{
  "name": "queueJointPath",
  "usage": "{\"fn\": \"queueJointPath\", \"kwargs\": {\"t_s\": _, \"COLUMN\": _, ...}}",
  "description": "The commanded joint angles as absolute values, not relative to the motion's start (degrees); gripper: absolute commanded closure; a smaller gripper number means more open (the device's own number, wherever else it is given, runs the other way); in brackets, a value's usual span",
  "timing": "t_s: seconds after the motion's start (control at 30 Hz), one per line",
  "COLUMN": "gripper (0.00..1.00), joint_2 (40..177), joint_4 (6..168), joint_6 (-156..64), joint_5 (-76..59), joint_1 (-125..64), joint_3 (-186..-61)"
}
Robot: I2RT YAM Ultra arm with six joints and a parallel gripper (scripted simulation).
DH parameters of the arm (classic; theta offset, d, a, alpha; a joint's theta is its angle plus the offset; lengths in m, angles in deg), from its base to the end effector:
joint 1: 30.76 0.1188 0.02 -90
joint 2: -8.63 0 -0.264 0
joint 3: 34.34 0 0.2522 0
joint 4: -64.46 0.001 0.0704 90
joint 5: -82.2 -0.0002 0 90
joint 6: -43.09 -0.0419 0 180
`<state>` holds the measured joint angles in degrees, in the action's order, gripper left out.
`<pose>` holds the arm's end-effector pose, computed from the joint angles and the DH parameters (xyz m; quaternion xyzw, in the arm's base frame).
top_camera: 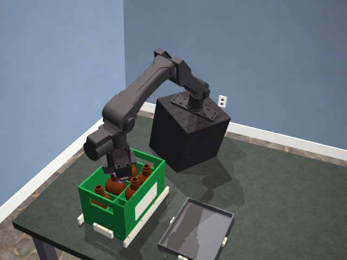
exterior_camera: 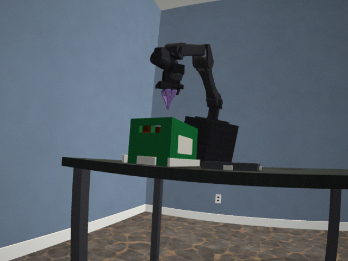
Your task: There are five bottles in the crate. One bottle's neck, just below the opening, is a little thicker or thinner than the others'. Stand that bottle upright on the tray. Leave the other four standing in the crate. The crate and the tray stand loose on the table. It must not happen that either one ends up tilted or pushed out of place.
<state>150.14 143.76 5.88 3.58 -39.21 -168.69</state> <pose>0.4797 -0.0619 0.1404 -0.3782 0.9199 0.0696 0.0769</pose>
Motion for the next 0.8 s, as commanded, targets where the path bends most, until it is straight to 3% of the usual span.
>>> {"fn": "queueJointPath", "kwargs": {"t_s": 0.0, "gripper": 1.00, "joint_2": 148.52, "joint_4": 144.83, "joint_6": 6.25, "joint_5": 4.18, "joint_1": -40.06, "joint_3": -171.04}}
{"fn": "queueJointPath", "kwargs": {"t_s": 0.47, "gripper": 1.00, "joint_2": 147.06, "joint_4": 142.57, "joint_6": 7.45, "joint_5": 4.20, "joint_1": -41.11, "joint_3": -166.22}}
{"fn": "queueJointPath", "kwargs": {"t_s": 0.77, "gripper": 1.00, "joint_2": 136.66, "joint_4": 135.16, "joint_6": 15.51, "joint_5": 4.09, "joint_1": -48.85, "joint_3": -144.77}}
